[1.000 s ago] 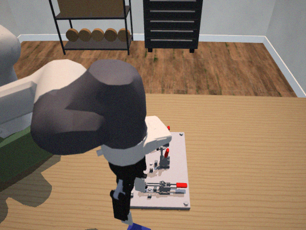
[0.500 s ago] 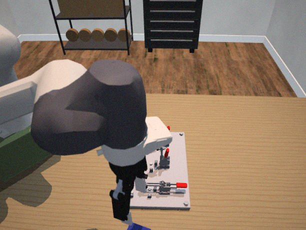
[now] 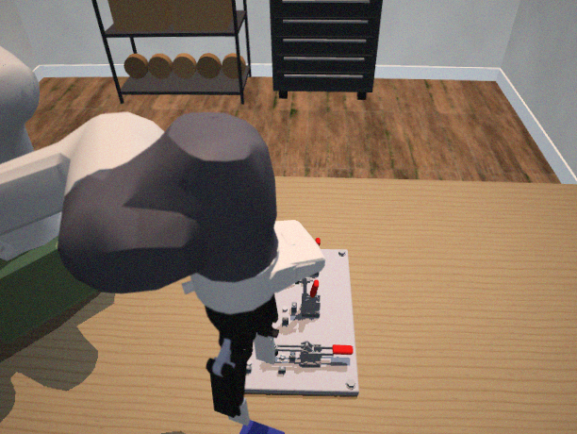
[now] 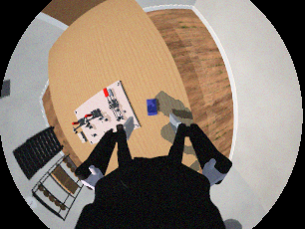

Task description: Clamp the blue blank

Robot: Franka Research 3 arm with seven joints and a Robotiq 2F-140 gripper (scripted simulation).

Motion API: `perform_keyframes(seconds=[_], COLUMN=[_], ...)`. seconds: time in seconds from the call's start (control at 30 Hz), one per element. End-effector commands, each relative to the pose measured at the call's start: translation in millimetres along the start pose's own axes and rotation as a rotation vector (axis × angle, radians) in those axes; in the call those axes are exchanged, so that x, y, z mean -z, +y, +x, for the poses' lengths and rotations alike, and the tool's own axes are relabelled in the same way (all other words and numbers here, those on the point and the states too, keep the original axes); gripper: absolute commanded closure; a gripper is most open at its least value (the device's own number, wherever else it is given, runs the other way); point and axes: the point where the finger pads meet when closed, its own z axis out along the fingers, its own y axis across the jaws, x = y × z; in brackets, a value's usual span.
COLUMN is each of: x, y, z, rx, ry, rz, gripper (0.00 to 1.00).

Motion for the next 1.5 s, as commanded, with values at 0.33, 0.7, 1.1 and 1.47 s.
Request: perform_keyframes(seconds=[0.33, 0.7, 1.1, 1.47], x=[-12.4, -46.0, -105.8, -138.8], y=[0.3, 0.4, 0.5, 0.6], z=[1.0, 1.1, 1.2, 1.2], rx=[-0.005, -0.005, -0.005, -0.005], ry=[0.001, 0.001, 0.001, 0.001], rz=[-0.002, -0.002, -0.002, -0.002], gripper=[0.42, 0.42, 0.42, 0.42])
